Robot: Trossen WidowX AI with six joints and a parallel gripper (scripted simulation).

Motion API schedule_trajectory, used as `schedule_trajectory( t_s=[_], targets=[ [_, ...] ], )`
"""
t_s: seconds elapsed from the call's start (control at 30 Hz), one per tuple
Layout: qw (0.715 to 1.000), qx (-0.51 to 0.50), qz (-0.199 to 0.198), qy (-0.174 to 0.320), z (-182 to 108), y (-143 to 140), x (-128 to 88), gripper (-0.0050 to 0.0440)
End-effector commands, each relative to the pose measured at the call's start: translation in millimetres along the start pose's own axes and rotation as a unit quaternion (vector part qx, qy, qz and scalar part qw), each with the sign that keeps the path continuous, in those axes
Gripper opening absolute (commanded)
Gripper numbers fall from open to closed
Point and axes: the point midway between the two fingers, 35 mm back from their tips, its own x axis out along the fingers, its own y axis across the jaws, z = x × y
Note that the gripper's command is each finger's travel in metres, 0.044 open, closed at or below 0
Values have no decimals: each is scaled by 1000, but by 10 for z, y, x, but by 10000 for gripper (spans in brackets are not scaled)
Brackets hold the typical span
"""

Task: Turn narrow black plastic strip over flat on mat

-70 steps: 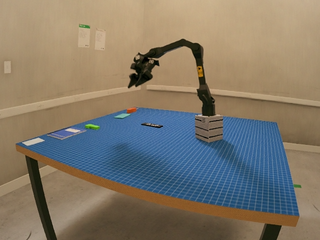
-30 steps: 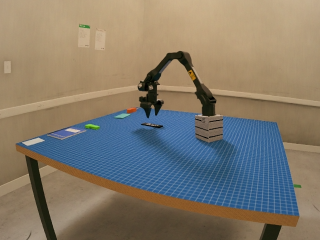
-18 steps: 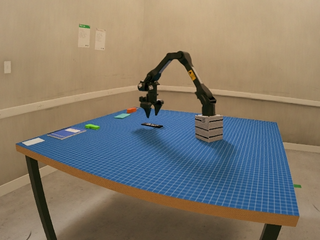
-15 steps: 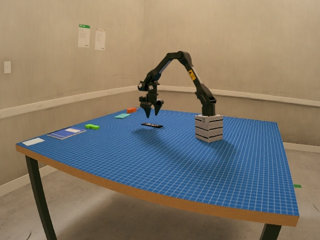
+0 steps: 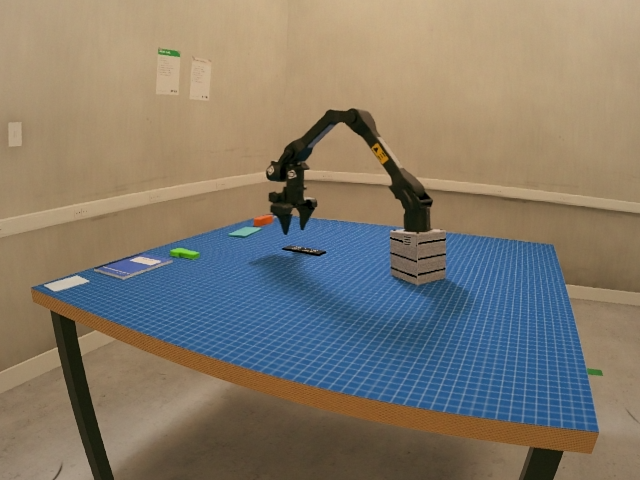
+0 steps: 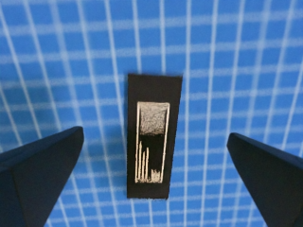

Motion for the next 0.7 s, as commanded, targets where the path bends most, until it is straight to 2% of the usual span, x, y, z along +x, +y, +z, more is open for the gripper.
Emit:
schedule_trajectory(
  t_s=[0.0,0.17,0.2,0.67],
  targets=[
    [1000,0,-3,-6,252,4,-65,440],
    [1000,0,-3,-6,277,-9,-64,440],
    [1000,0,-2,-6,277,-8,-64,277],
    [1000,0,-2,-6,270,-7,-70,277]
  ],
)
